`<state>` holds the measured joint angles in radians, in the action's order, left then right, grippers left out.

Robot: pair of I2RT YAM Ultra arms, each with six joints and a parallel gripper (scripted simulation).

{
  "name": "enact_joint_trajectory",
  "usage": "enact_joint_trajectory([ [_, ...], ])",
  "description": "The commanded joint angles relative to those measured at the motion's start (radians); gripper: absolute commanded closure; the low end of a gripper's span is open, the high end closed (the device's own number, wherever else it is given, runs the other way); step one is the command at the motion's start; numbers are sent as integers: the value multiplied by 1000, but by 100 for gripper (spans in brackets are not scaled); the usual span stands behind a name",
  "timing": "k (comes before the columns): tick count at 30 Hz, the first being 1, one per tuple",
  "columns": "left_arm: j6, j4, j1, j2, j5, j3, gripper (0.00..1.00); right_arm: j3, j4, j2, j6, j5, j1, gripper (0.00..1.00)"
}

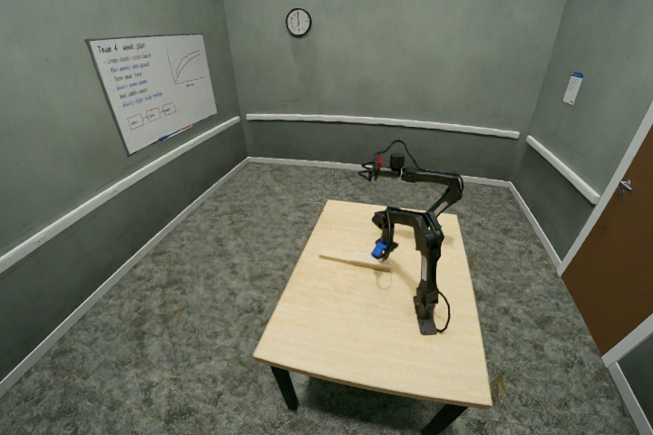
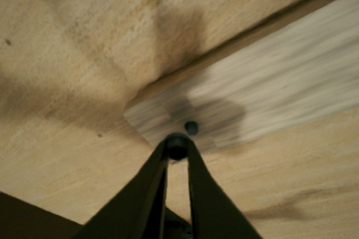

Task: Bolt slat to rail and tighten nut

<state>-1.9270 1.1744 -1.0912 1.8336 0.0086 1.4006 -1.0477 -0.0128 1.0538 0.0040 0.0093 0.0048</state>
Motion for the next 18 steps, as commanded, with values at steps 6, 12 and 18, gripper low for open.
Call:
enact_joint_trajectory([
  [6, -3, -14, -4, -17, -9, 17, 88, -5, 17, -9, -4, -9, -5, 0],
  [12, -3, -27, -4, -13, -9, 8, 88, -5, 17, -9, -4, -9, -5, 0],
  [18, -3, -40, -4, -10, -9, -2, 88, -5, 17, -9, -4, -9, -5, 0],
])
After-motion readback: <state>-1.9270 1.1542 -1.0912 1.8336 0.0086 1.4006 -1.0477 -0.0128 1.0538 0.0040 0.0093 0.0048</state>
